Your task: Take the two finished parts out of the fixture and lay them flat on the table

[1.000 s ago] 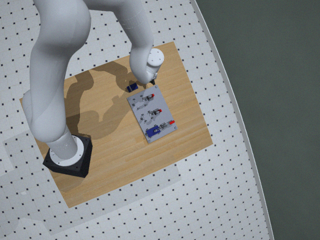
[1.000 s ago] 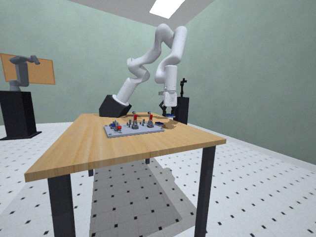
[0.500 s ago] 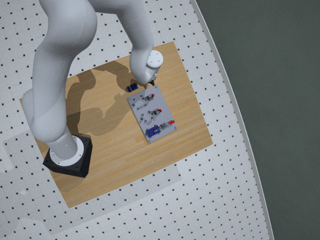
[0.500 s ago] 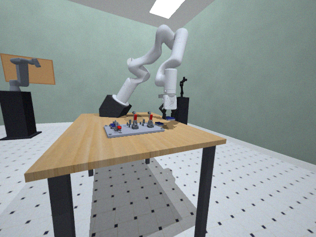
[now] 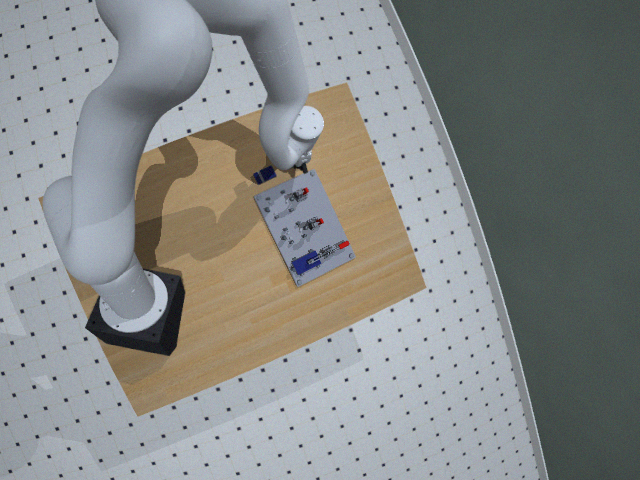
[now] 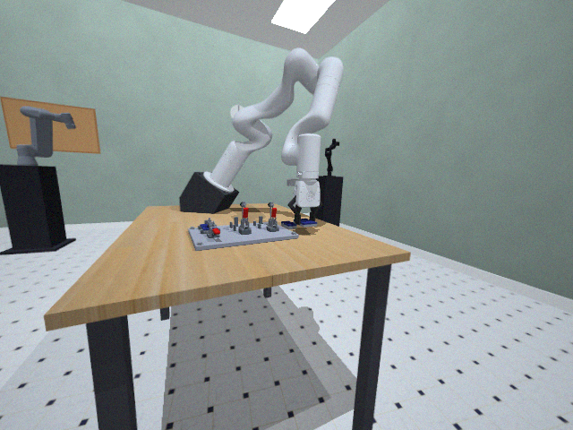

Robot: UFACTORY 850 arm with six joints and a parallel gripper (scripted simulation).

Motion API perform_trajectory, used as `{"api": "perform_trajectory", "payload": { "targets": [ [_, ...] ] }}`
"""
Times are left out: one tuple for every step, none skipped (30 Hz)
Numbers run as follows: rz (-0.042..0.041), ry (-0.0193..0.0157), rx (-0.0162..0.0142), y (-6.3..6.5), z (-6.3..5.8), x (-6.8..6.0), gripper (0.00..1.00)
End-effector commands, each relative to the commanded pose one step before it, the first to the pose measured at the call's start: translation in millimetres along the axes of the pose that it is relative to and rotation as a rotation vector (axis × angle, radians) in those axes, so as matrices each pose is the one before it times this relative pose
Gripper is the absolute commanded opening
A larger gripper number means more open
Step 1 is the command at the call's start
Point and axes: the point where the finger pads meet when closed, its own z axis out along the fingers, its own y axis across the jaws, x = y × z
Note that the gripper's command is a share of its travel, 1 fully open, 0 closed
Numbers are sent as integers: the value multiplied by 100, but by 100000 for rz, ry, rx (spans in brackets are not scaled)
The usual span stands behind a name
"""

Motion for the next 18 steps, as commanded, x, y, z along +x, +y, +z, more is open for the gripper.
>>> {"api": "perform_trajectory", "payload": {
  "targets": [
    [-60, -315, -141, 26, 1377, -116, 0],
    [0, 0, -1, 0, 176, 0, 0],
    [0, 0, 1, 0, 164, 0, 0],
    [0, 0, 0, 0, 0, 0, 0],
    [0, 0, 0, 0, 0, 0, 0],
    [0, 0, -1, 0, 152, 0, 0],
    [0, 0, -1, 0, 139, 0, 0],
    [0, 0, 0, 0, 126, 0, 0],
    [0, 0, 1, 0, 113, 0, 0],
    [0, 0, -1, 0, 100, -1, 0],
    [0, 0, 0, 0, 87, 0, 0],
    [0, 0, 0, 0, 74, 0, 0],
    [0, 0, 0, 0, 62, 0, 0],
    [0, 0, 0, 0, 50, 0, 0],
    [0, 0, 0, 0, 39, 0, 0],
    [0, 0, 0, 0, 29, 0, 0],
    [0, 0, 0, 0, 20, 0, 0],
    [0, 0, 0, 0, 13, 0, 0]
  ]
}}
